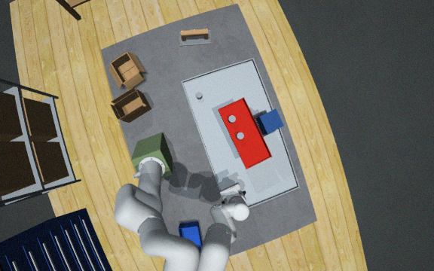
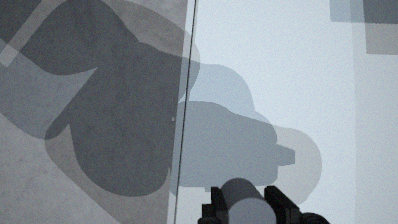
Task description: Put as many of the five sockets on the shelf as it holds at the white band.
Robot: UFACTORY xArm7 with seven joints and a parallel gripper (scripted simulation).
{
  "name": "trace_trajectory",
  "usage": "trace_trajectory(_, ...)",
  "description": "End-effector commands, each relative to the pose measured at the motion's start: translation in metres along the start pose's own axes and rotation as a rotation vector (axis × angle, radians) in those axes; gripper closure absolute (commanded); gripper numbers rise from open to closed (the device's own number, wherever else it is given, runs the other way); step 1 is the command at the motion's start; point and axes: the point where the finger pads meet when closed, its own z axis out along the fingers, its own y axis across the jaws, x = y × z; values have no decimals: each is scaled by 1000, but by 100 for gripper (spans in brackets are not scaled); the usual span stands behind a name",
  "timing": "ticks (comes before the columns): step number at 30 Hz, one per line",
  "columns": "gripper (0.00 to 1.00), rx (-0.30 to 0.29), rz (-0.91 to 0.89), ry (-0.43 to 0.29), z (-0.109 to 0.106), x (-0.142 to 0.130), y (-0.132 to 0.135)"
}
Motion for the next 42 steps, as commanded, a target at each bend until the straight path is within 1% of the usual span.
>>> trace_trajectory(1, 100, -2, 0, -5, -4, 0, 1)
trace_trajectory(10, 100, -2, 0, -5, -4, 0, 1)
trace_trajectory(12, 100, -2, 0, -5, -8, 0, 1)
trace_trajectory(18, 100, -2, 0, -5, -29, 0, 0)
trace_trajectory(21, 100, -2, 0, -5, -33, 0, 0)
trace_trajectory(42, 100, -2, 0, -5, -34, 0, 0)
